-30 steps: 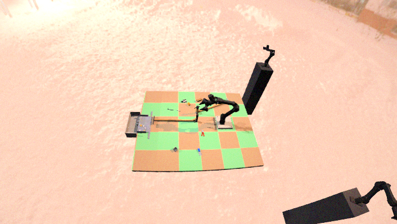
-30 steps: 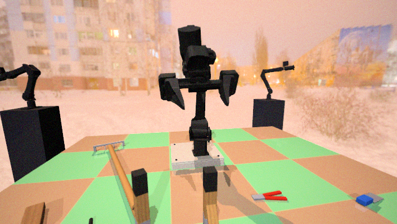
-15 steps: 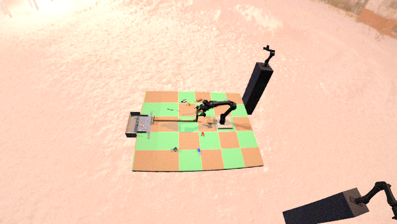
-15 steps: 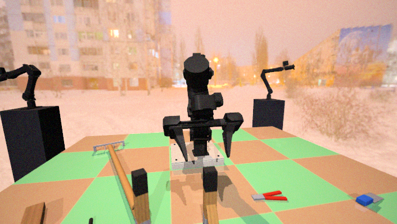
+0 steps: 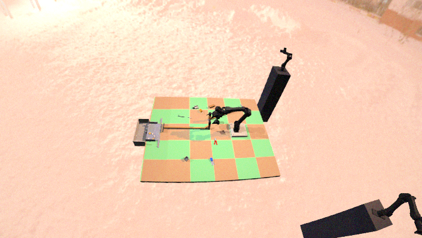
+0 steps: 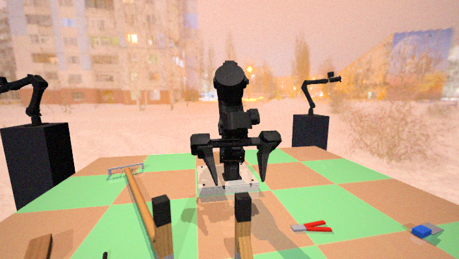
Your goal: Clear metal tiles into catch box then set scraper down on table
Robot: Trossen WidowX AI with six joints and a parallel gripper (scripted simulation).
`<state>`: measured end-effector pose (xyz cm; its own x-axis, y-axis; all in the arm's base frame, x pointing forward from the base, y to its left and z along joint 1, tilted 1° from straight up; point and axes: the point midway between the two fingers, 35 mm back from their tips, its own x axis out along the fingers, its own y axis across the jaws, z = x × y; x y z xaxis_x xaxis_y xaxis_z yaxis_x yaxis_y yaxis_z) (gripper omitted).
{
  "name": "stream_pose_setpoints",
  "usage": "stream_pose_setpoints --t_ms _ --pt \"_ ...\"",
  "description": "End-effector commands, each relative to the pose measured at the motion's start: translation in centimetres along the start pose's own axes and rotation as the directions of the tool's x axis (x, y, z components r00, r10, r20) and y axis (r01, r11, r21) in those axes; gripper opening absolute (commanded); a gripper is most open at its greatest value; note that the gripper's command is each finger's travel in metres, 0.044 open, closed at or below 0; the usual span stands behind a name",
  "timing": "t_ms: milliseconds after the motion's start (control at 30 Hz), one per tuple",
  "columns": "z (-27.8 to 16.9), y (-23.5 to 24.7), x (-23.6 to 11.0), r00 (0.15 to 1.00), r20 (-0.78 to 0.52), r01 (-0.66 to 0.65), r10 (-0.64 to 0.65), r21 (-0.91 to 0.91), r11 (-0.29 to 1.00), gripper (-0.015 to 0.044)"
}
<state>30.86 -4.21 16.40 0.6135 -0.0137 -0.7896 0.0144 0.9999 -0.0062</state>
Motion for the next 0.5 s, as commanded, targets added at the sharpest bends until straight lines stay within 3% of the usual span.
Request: stream_pose_setpoints --t_ms 0,200,467 --pt "0.9 0.0 -2.1 1.0 0.018 0.003 -0.003 -0.008 1.0 0.044" --pt "1.0 0.0 -2.8 1.0 0.02 0.003 -0.002 -0.009 1.0 0.044" --pt "-0.3 0.0 -0.9 1.0 0.02 0.003 -0.002 -0.009 1.0 0.044"
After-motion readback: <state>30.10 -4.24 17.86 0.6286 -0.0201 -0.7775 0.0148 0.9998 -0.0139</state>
